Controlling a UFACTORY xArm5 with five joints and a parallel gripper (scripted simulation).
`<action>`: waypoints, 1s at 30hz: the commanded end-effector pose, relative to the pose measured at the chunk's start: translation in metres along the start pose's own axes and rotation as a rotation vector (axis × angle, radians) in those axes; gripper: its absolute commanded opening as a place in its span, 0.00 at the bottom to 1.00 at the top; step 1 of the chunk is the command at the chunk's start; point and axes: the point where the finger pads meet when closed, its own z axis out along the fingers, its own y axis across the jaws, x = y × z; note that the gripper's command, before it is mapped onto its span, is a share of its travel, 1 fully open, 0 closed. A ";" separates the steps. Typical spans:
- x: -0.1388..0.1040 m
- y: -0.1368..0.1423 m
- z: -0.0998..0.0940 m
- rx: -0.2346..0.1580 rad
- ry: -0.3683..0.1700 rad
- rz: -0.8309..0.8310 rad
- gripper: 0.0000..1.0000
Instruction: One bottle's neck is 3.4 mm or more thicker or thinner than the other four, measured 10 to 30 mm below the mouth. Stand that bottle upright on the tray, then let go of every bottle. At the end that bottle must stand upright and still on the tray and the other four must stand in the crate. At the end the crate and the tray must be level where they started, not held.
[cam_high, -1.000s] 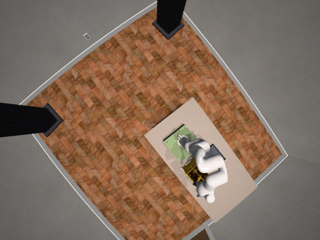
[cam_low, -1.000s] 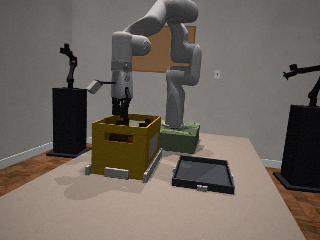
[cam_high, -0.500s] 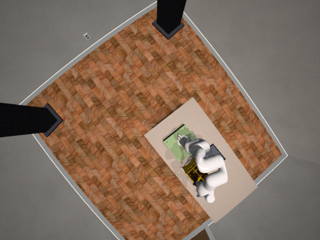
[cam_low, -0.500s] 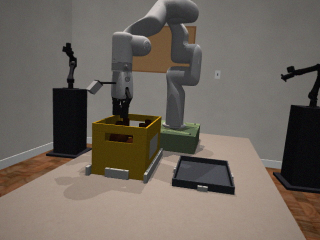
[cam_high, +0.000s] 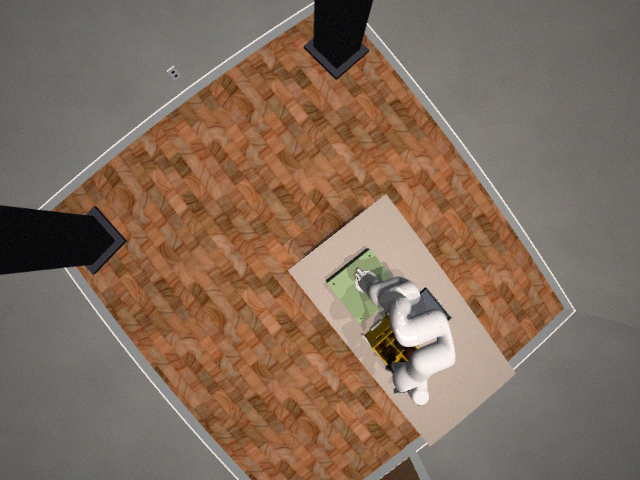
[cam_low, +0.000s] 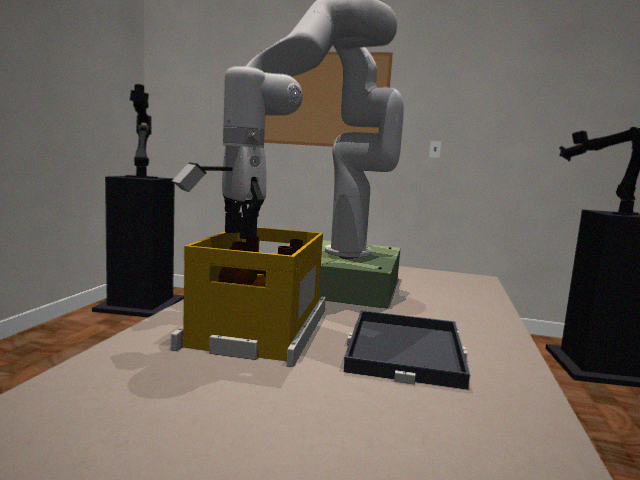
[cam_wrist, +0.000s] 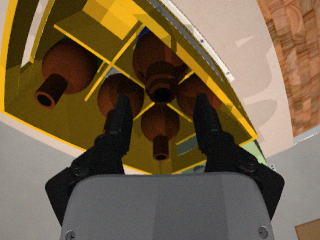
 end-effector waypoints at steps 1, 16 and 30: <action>0.001 -0.001 0.002 0.001 0.003 0.000 0.65; 0.001 -0.001 0.018 0.001 0.003 0.000 0.65; 0.001 -0.001 0.030 0.001 0.003 0.000 0.65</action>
